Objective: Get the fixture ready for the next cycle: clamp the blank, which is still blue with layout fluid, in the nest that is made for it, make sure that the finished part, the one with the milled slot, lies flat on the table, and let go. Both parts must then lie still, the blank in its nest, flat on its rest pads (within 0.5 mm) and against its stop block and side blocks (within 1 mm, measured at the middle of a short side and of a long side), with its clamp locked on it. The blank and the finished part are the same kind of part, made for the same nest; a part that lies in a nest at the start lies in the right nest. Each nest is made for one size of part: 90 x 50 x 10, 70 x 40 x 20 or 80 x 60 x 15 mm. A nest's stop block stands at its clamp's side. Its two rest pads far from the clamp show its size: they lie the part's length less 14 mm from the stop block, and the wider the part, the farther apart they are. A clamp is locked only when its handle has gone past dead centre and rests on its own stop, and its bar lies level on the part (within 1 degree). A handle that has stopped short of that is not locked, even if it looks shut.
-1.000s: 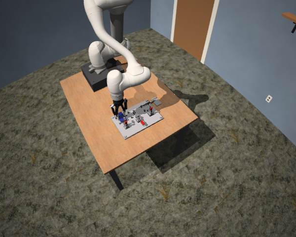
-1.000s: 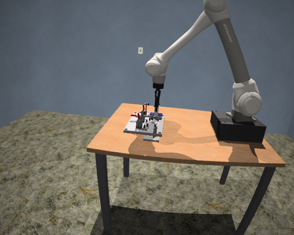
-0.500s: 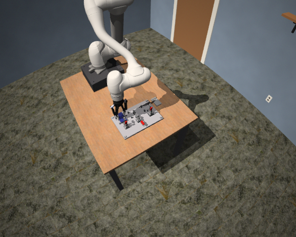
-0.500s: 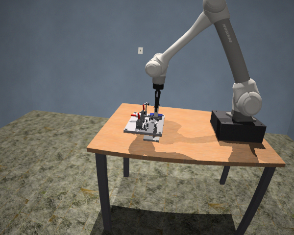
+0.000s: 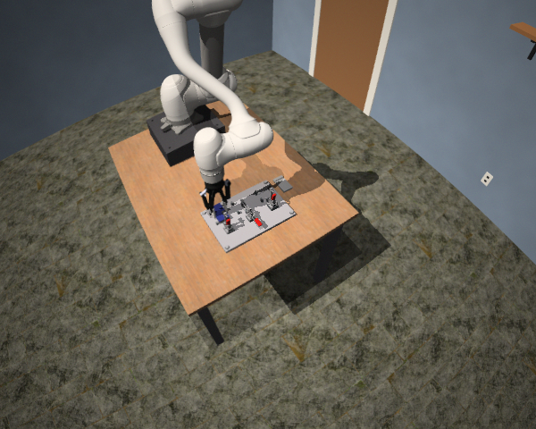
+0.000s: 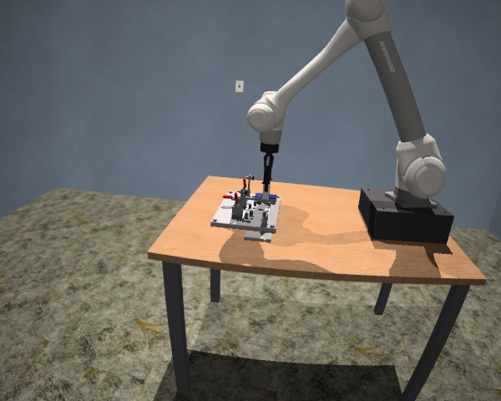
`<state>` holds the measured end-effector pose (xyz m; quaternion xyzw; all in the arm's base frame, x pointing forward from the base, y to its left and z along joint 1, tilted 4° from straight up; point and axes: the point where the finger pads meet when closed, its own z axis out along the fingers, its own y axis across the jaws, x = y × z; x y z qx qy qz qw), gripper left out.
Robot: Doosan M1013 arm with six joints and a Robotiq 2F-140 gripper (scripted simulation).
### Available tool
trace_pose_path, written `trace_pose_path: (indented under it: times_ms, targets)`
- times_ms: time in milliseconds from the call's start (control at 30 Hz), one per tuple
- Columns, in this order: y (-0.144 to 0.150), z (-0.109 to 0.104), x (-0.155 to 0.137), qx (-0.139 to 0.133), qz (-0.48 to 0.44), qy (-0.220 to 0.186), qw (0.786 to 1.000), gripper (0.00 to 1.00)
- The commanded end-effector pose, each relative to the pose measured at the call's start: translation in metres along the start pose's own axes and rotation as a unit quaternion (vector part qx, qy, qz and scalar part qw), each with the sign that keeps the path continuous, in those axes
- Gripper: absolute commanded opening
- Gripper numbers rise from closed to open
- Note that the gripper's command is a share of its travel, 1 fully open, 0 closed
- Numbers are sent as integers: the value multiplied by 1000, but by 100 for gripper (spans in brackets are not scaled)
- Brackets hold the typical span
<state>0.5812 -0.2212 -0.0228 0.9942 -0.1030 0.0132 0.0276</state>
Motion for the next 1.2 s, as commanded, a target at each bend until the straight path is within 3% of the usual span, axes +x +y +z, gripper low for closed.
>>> trace_pose_path:
  times_ms: [0,733,767,1167]
  targets:
    - [0,1,0,0,0,0,1000,0]
    - [1,5,1,0,0,0,1000,0]
    - [1,5,1,0,0,0,1000,58]
    - [1,5,1,0,0,0,1000,58]
